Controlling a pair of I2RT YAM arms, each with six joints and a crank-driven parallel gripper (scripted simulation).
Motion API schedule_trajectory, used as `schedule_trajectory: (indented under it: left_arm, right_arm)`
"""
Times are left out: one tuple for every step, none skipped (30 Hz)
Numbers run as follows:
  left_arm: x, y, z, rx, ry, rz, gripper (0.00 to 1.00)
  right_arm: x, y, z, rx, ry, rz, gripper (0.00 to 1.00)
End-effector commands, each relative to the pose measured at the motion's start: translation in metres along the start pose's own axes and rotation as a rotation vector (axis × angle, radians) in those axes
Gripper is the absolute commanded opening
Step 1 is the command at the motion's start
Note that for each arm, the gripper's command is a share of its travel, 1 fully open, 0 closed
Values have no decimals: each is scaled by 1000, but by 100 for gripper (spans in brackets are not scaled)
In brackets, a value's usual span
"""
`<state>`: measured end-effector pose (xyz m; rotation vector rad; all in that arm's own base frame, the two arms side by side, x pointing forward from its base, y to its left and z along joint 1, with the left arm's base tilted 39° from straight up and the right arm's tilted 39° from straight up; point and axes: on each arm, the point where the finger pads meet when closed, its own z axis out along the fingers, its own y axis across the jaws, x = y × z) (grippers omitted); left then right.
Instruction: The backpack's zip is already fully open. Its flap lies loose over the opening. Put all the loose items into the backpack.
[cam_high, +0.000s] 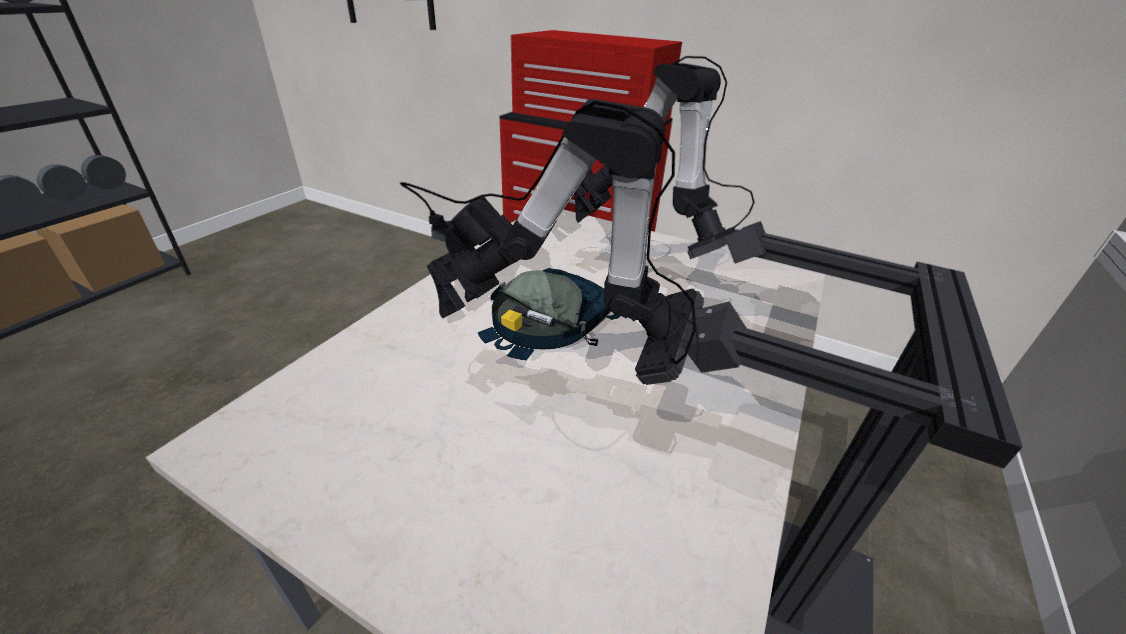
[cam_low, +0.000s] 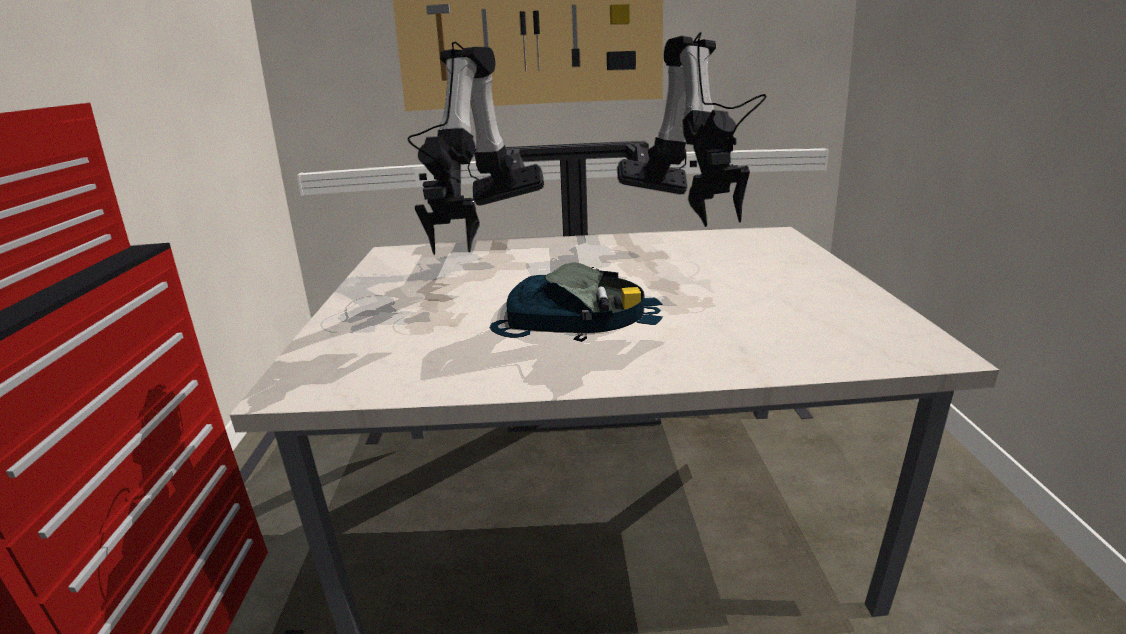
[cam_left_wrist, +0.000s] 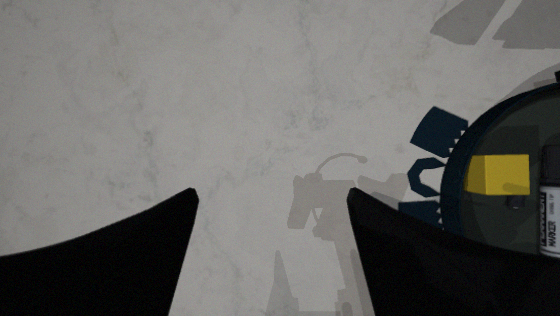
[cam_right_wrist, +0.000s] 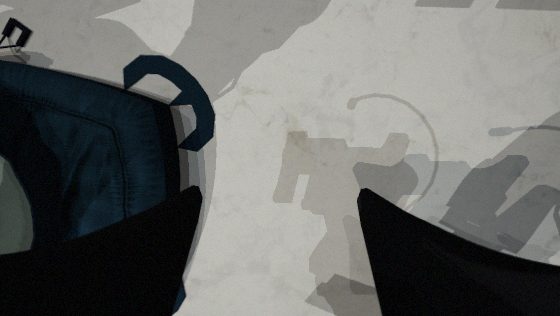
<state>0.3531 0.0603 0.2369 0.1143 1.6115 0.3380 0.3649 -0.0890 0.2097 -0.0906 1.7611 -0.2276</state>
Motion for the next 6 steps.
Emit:
schedule_trajectory:
  left_arm:
    - [-14, -1, 2, 19, -26, 6, 90]
    - [-14, -1, 2, 19, -26, 6, 90]
    - [-14, -1, 2, 19, -26, 6, 90]
    - [-14, -1, 2, 19, -26, 6, 90]
    - [-14, -1, 2, 19, -26, 6, 90]
    - [-14, -1, 2, 19, -26, 6, 90]
  right_arm:
    - [-7, 0, -1, 0, -18, -5, 90]
    - [-7, 0, -1, 0, -18, -5, 90]
    - [-7, 0, -1, 0, -18, -5, 90]
    - [-7, 0, -1, 0, -18, -5, 90]
    - [-7, 0, -1, 0, -18, -5, 90]
    - [-7, 0, -1, 0, -18, -5, 90]
